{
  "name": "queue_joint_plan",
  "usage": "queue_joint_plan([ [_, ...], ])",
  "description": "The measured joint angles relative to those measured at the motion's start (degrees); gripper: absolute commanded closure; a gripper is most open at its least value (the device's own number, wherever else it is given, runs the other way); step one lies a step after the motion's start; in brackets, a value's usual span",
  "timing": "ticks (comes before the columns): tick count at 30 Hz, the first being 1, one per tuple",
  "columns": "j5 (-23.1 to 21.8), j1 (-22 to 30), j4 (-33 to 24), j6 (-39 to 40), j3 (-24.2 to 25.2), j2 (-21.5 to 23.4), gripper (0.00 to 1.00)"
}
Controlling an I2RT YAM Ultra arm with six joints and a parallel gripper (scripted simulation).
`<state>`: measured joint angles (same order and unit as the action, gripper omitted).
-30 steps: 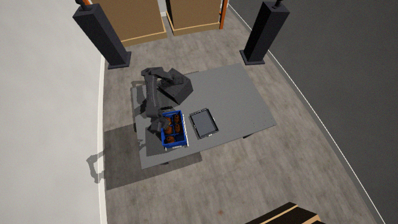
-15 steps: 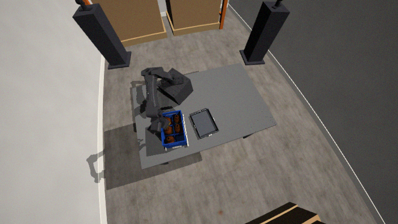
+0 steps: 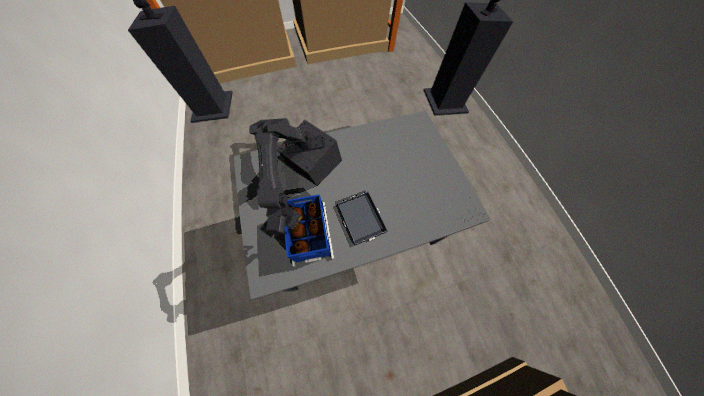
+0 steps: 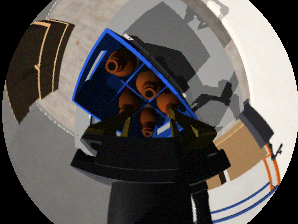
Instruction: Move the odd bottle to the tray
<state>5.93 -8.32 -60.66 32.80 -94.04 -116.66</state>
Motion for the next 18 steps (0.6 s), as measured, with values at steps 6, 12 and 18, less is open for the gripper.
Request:
queue_joint_plan([
  [6,0.00,0.00,0.07,0.00,0.00,0.00,0.39],
  [12,0.00,0.00,0.85,-0.07,0.22,-0.11,0.39],
  [18,0.00,0.00,1.57,-0.13,1.03,-0.52,0.39],
])
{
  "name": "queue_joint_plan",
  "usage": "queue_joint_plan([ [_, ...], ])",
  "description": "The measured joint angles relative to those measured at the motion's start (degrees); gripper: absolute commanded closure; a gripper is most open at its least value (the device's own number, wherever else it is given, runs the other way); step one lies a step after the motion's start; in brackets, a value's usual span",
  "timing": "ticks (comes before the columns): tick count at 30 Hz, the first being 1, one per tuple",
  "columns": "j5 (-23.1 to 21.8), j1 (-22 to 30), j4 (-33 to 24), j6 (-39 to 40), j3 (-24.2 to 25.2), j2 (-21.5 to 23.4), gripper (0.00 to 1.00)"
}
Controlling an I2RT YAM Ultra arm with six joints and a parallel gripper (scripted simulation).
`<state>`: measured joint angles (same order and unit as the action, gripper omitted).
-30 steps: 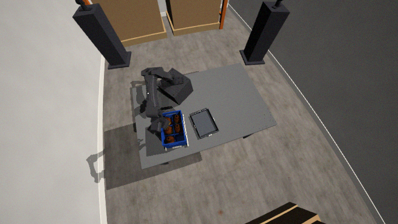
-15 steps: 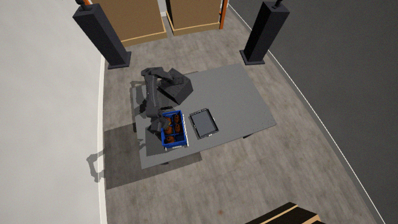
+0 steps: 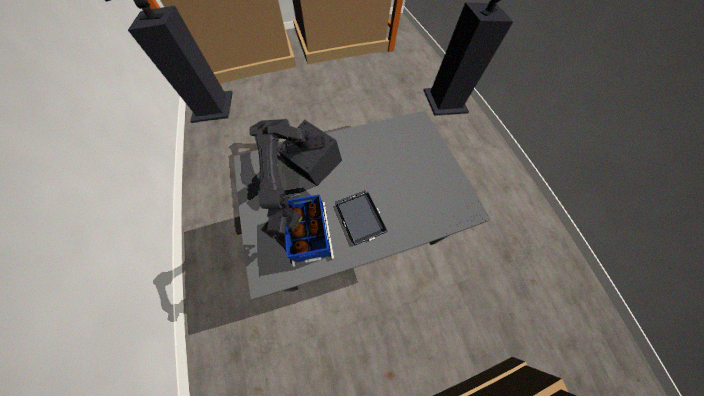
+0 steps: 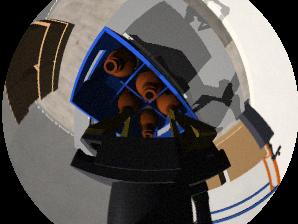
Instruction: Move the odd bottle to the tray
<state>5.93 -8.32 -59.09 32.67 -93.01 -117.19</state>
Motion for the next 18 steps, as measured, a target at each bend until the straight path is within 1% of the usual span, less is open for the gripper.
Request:
queue_joint_plan([
  [8,-0.02,-0.07,1.86,-0.17,1.62,-0.98,0.39],
  [18,-0.02,-0.24,4.13,-0.33,2.38,-1.68,0.39],
])
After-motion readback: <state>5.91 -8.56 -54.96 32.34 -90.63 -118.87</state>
